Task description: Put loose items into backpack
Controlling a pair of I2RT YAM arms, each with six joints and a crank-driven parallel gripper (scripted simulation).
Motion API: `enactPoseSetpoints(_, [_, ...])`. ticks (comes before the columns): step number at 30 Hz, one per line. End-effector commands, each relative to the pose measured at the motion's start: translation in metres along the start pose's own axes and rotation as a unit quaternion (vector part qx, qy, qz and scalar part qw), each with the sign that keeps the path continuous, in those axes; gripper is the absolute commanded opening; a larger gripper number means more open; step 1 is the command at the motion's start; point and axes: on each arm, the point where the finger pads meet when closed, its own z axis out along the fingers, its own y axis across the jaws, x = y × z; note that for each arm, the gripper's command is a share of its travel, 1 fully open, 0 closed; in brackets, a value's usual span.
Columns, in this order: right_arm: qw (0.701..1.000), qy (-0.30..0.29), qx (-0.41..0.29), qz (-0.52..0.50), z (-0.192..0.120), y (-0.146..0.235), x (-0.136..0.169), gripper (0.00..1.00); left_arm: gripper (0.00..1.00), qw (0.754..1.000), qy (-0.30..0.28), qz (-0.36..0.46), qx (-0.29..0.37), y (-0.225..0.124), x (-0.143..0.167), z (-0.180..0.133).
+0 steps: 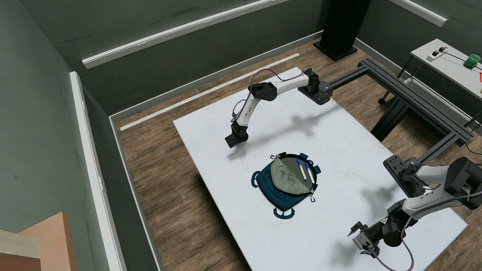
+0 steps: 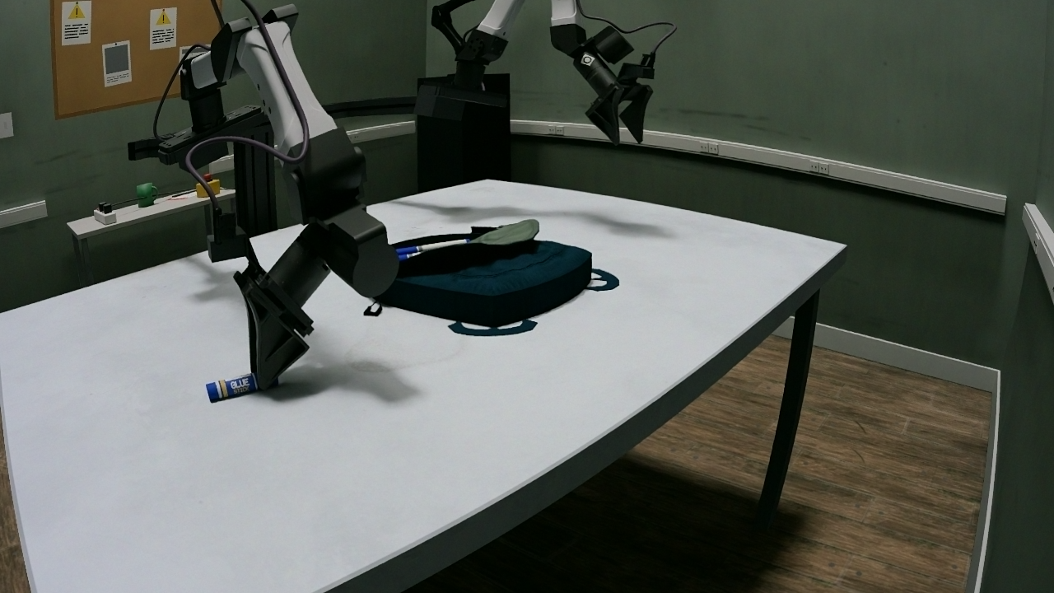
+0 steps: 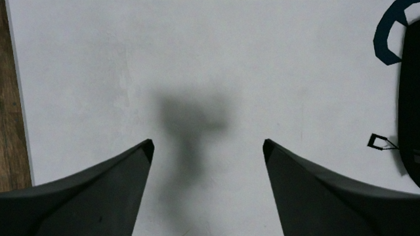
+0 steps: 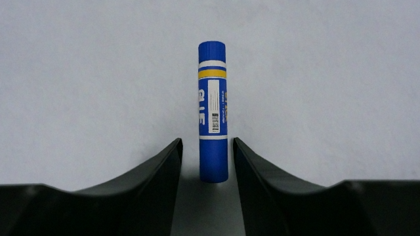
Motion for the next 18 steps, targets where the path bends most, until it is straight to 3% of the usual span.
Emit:
enactPoseSetpoints(1, [1.000,0.000,-0.004,0.002,-0.005,0.006,-0.004,0.41,0.90,1.000,-0.007,0.002,0.000,0.000,-0.006,0.000])
enactPoseSetpoints(4, [1.000,-0.002,0.006,-0.011,0.003,-0.004,0.005,0.41,0.90,1.000,-0.007,0.002,0.000,0.000,-0.006,0.000])
enactPoseSetpoints(5, [1.000,0.000,-0.002,0.003,-0.005,0.008,-0.006,0.41,0.90,1.000,-0.007,0.002,0.000,0.000,-0.006,0.000])
enactPoseSetpoints(6, [1.000,-0.001,-0.002,0.003,-0.005,0.009,-0.007,0.32,0.90,1.000,-0.007,0.002,0.000,0.000,-0.006,0.000])
enactPoseSetpoints(11, [1.000,0.000,-0.004,0.002,-0.005,0.007,-0.004,0.32,0.90,1.000,-0.007,0.002,0.000,0.000,-0.006,0.000])
enactPoseSetpoints(12, [1.000,0.000,-0.004,0.002,-0.005,0.007,-0.004,0.23,0.90,1.000,-0.007,0.002,0.000,0.000,-0.006,0.000])
enactPoseSetpoints(18, [1.000,0.000,-0.004,0.002,-0.005,0.007,-0.004,0.23,0.90,1.000,-0.007,0.002,0.000,0.000,-0.006,0.000])
